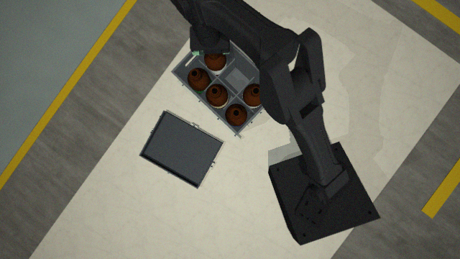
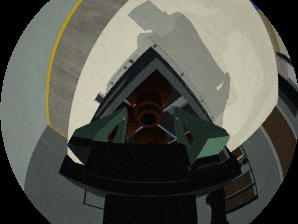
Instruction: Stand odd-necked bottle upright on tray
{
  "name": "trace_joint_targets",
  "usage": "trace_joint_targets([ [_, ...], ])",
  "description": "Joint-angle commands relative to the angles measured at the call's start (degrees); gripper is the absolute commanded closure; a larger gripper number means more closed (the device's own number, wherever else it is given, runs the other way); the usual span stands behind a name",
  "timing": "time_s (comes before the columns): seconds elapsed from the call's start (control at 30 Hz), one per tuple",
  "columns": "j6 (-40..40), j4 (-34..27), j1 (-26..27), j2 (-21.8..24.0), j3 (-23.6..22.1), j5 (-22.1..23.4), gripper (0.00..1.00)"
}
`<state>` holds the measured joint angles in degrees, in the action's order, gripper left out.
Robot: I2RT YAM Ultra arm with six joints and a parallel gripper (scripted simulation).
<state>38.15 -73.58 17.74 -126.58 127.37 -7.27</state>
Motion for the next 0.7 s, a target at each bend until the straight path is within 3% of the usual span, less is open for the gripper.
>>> trace_joint_targets([
  [0.0, 0.2, 1.3, -0.6, 2.7, 1.8, -0.1, 0.39],
  [0.37, 0.7, -3.9, -1.1, 3.5, 4.7, -0.4, 0.39],
  [0.67, 1.1, -8.8, -1.5, 2.9, 10.0, -0.6, 0.39],
])
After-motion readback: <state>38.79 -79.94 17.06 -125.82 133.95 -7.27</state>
